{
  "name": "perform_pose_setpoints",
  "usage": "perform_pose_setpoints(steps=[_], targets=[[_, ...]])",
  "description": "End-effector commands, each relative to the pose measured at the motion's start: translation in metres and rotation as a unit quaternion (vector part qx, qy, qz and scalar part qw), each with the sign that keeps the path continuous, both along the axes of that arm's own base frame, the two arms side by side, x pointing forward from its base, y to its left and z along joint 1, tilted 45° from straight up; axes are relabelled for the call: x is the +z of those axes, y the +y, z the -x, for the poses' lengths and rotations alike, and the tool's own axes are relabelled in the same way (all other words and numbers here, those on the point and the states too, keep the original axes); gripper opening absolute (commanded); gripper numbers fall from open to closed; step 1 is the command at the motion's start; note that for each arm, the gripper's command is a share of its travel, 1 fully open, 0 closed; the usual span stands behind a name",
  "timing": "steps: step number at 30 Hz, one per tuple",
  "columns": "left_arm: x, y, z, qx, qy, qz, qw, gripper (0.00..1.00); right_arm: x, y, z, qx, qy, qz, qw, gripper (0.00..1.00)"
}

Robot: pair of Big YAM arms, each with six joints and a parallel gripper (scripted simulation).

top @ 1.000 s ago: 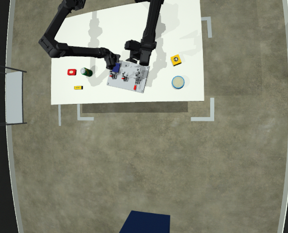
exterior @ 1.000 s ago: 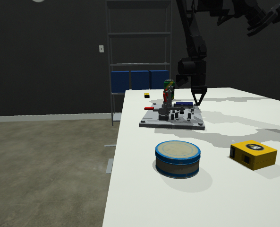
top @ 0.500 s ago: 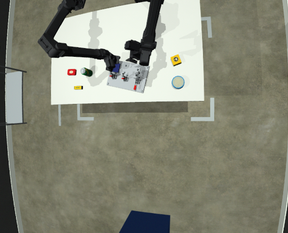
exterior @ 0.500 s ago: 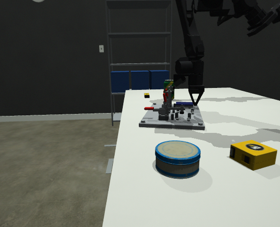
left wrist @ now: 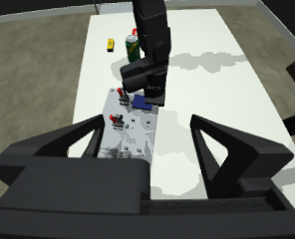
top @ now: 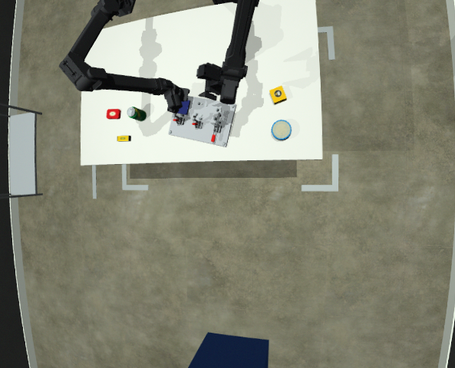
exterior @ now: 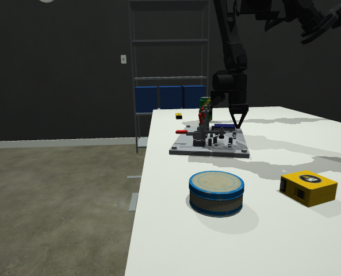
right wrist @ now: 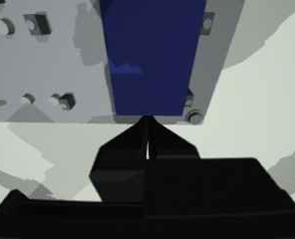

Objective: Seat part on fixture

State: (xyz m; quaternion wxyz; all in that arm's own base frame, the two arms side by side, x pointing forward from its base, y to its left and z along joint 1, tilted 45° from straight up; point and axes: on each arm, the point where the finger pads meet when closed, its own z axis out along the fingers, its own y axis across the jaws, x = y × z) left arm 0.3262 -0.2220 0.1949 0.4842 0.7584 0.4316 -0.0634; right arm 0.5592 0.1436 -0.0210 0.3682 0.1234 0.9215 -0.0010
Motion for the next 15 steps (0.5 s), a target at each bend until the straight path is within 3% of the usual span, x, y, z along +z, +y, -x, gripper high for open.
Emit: perform_pose_setpoints(steps=[1,3,5,15], targets=[[0.009,-0.002,-0.004,0.002,-0.003,0.005,1.0,1.0,0.01,-0.002,-0.006,-0.014,-0.022,-0.008,1.0,0.0],[0.009,-0.002,-0.004,0.002,-0.003,0.005,1.0,1.0,0.01,-0.002,-0.006,-0.014,-0.022,-0.008,1.0,0.0],[0.009,-0.002,-0.004,0.002,-0.003,0.005,1.0,1.0,-0.009,0.007,0.007,-0.011,-0.016,-0.005,1.0,0.0],[0.009,-0.002,-0.004,0.002,-0.003,0.005,1.0,1.0,-0.003,0.008,0.005,-0.008,-0.021,-0.006,1.0,0.0]])
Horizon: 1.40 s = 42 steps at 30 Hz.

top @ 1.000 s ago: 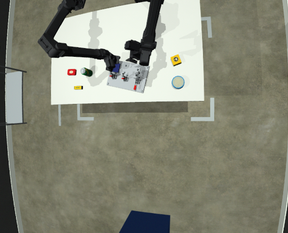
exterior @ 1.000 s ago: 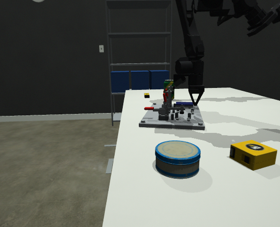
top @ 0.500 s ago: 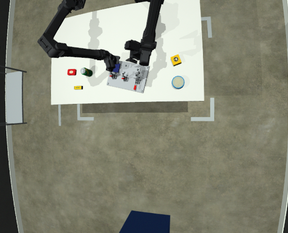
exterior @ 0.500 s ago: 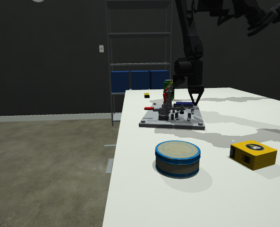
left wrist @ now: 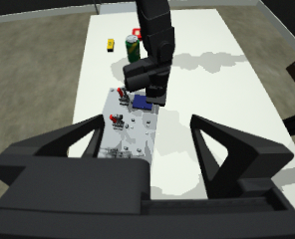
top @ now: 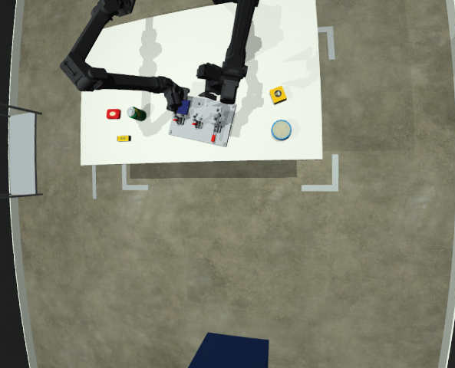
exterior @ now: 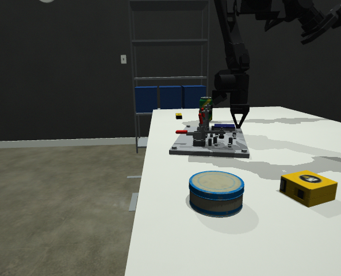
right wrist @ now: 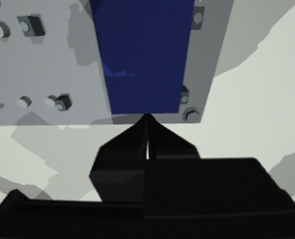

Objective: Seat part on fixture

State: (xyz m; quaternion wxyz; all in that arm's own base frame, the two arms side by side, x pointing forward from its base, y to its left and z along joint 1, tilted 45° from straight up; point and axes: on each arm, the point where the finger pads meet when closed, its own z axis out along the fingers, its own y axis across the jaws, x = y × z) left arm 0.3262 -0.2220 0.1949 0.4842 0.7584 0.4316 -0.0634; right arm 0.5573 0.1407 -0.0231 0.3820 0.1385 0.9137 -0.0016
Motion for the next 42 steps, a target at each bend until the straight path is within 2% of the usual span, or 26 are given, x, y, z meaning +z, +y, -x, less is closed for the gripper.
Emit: perform_pose_setpoints(steps=[1,6,11,16,20,28,30,36,41,42], targets=[[0.009,-0.002,-0.004,0.002,-0.003,0.005,1.0,1.0,-0.001,0.011,0.003,0.007,-0.006,-0.002,1.0,0.0],[0.009,-0.002,-0.004,0.002,-0.003,0.005,1.0,1.0,0.011,0.011,0.006,0.006,-0.01,-0.006,1.0,0.0],[0.009,-0.002,-0.004,0.002,-0.003,0.005,1.0,1.0,0.008,0.009,0.022,0.005,0.004,-0.002,1.0,0.0],[0.009,-0.002,-0.004,0.002,-0.003,0.005,1.0,1.0,0.019,0.01,0.034,0.005,0.004,-0.002,1.0,0.0],[0.009,-0.002,-0.004,0.002,-0.003,0.005,1.0,1.0,0.018,0.005,0.016,0.006,-0.004,0.002,1.0,0.0],[0.009,-0.002,-0.004,0.002,-0.003,0.005,1.0,1.0,0.018,0.008,0.015,0.004,0.0,-0.001,1.0,0.0],[0.009,-0.002,-0.004,0.002,-0.003,0.005,1.0,1.0,0.037,0.02,0.006,0.006,-0.006,-0.007,1.0,0.0],[0.009,-0.002,-0.004,0.002,-0.003,0.005,1.0,1.0,0.067,0.039,-0.018,0.011,-0.005,-0.005,1.0,0.0],[0.009,-0.002,-0.004,0.002,-0.003,0.005,1.0,1.0,0.074,0.044,-0.023,0.013,-0.005,-0.004,1.0,0.0],[0.009,-0.002,-0.004,0.002,-0.003,0.005,1.0,1.0,0.067,0.045,-0.023,0.013,0.003,-0.001,1.0,0.0]])
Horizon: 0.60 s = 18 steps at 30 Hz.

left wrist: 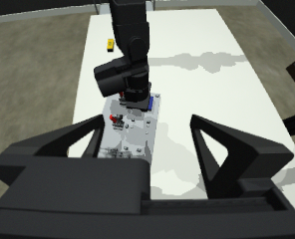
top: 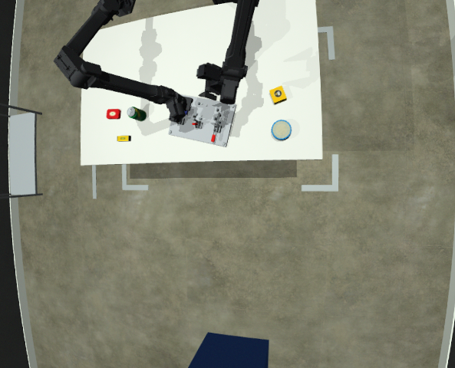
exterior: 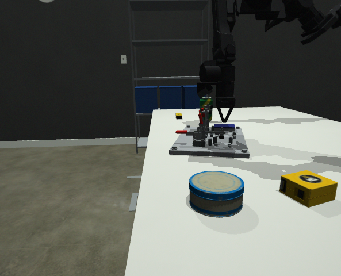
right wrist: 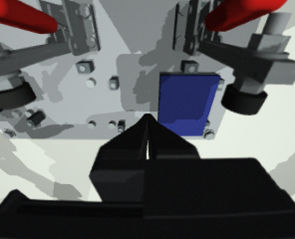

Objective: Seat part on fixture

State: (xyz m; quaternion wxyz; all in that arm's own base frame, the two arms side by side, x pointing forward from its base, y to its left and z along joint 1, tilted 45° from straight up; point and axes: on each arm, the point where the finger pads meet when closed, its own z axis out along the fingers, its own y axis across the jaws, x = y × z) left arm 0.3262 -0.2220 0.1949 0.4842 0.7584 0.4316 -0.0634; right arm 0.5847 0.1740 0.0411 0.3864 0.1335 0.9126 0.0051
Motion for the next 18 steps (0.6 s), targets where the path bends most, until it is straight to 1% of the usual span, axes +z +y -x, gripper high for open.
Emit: perform_pose_setpoints(steps=[1,5,6,7,9,12,18], targets=[[0.009,-0.002,-0.004,0.002,-0.003,0.005,1.0,1.0,0.003,0.012,0.004,0.007,0.008,0.003,1.0,0.0],[0.009,-0.002,-0.004,0.002,-0.003,0.005,1.0,1.0,0.002,0.012,0.004,0.007,0.008,0.003,1.0,0.0],[0.009,-0.002,-0.004,0.002,-0.003,0.005,1.0,1.0,-0.012,0.012,0.007,0.005,0.015,0.004,1.0,0.0],[0.009,-0.002,-0.004,0.002,-0.003,0.005,1.0,1.0,-0.01,0.004,0.001,0.002,0.012,0.007,1.0,0.0],[0.009,-0.002,-0.004,0.002,-0.003,0.005,1.0,1.0,-0.012,0.006,-0.005,0.005,0.008,0.005,1.0,0.0],[0.009,-0.002,-0.004,0.002,-0.003,0.005,1.0,1.0,-0.02,-0.004,-0.016,0.0,0.008,0.006,1.0,0.0],[0.009,-0.002,-0.004,0.002,-0.003,0.005,1.0,1.0,-0.028,-0.006,-0.023,-0.001,0.008,0.006,1.0,0.0]])
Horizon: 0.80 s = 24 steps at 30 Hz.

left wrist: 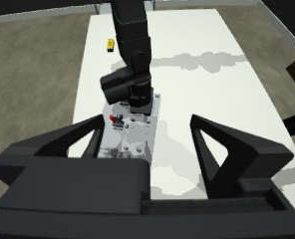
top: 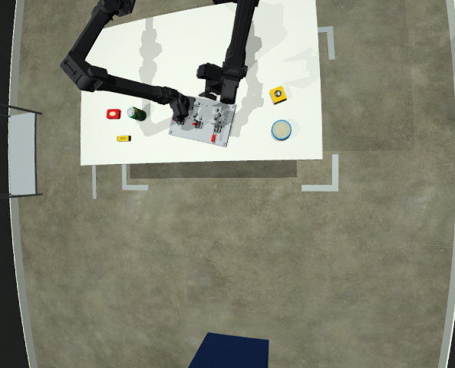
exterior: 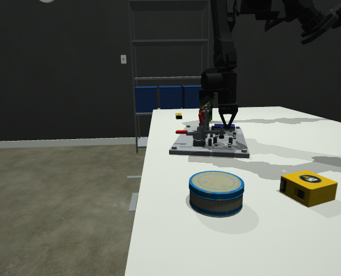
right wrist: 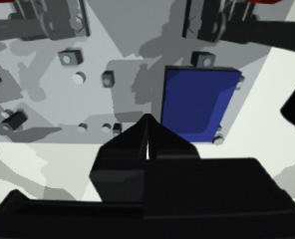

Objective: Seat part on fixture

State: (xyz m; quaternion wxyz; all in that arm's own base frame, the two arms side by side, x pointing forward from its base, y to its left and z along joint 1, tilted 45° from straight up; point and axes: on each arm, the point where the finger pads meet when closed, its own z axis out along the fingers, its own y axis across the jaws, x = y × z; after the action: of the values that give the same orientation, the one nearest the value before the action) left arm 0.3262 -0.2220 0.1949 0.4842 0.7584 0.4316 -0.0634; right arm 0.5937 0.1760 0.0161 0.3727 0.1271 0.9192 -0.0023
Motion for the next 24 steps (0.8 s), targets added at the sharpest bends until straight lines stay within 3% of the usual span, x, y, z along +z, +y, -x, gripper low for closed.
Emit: perform_pose_setpoints(steps=[1,3,24], targets=[[0.009,-0.002,-0.004,0.002,-0.003,0.005,1.0,1.0,-0.002,-0.008,-0.014,-0.007,-0.008,-0.003,1.0,0.0],[0.009,-0.002,-0.004,0.002,-0.003,0.005,1.0,1.0,0.01,-0.007,-0.016,-0.007,-0.018,-0.007,1.0,0.0],[0.009,-0.002,-0.004,0.002,-0.003,0.005,1.0,1.0,0.02,-0.02,-0.014,-0.004,-0.022,-0.006,1.0,0.0]])
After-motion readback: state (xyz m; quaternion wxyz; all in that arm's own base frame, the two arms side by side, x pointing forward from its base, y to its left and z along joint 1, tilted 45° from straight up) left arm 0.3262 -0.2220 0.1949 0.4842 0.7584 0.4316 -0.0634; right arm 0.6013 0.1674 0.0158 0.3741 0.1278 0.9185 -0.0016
